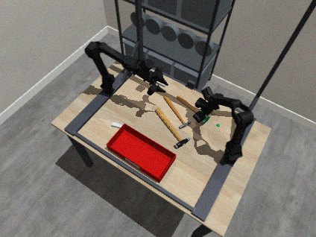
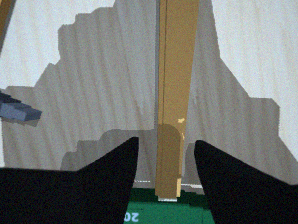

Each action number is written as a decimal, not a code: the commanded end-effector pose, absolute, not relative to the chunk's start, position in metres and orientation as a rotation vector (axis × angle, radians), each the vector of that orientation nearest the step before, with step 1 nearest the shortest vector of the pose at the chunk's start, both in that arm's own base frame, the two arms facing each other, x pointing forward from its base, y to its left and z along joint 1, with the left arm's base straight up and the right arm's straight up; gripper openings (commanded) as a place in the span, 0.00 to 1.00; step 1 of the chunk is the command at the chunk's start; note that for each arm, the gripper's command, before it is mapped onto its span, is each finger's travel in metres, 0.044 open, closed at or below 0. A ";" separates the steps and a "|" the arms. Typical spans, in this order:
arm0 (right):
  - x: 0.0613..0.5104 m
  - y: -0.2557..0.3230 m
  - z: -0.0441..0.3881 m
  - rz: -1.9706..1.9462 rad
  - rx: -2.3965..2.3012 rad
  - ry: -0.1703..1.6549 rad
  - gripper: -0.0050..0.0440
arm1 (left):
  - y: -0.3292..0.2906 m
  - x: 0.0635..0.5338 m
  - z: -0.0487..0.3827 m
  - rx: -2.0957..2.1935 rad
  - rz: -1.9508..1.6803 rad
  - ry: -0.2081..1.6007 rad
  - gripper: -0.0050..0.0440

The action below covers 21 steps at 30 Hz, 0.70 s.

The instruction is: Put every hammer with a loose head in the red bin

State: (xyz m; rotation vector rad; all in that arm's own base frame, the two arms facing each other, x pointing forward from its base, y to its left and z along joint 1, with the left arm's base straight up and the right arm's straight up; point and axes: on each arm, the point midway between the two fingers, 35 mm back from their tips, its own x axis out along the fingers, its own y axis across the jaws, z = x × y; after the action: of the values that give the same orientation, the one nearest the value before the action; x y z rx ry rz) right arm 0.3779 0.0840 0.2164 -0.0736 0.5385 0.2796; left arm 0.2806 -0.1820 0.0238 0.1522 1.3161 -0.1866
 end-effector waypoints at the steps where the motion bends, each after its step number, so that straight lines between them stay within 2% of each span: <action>1: 0.374 0.086 0.223 0.291 -0.074 0.511 0.63 | -0.187 0.288 0.025 0.145 -0.200 1.293 0.43; 5: 0.372 0.087 0.220 0.294 -0.073 0.511 0.63 | -0.191 0.295 0.025 0.139 -0.203 1.283 0.39; 7: 0.372 0.088 0.219 0.294 -0.070 0.511 0.63 | -0.190 0.293 0.025 0.139 -0.203 1.283 0.30; 10: 0.371 0.088 0.216 0.291 -0.069 0.509 0.63 | -0.189 0.292 0.026 0.139 -0.203 1.282 0.22; 13: 0.371 0.088 0.215 0.289 -0.069 0.509 0.63 | -0.189 0.292 0.026 0.140 -0.202 1.284 0.22; 17: 0.370 0.089 0.213 0.288 -0.066 0.504 0.63 | -0.191 0.294 0.036 0.131 -0.208 1.264 0.10; 19: 0.369 0.089 0.212 0.287 -0.065 0.502 0.63 | -0.190 0.294 0.048 0.131 -0.208 1.265 0.18; 21: 0.369 0.091 0.215 0.289 -0.061 0.484 0.63 | -0.190 0.293 0.060 0.131 -0.208 1.264 0.18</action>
State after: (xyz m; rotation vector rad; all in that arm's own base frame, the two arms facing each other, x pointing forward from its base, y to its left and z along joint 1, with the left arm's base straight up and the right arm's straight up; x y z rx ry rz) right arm 0.3712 0.0884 0.2018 -0.0689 0.5320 0.2868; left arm 0.2803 -0.1817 0.0224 0.1643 1.3381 -0.1814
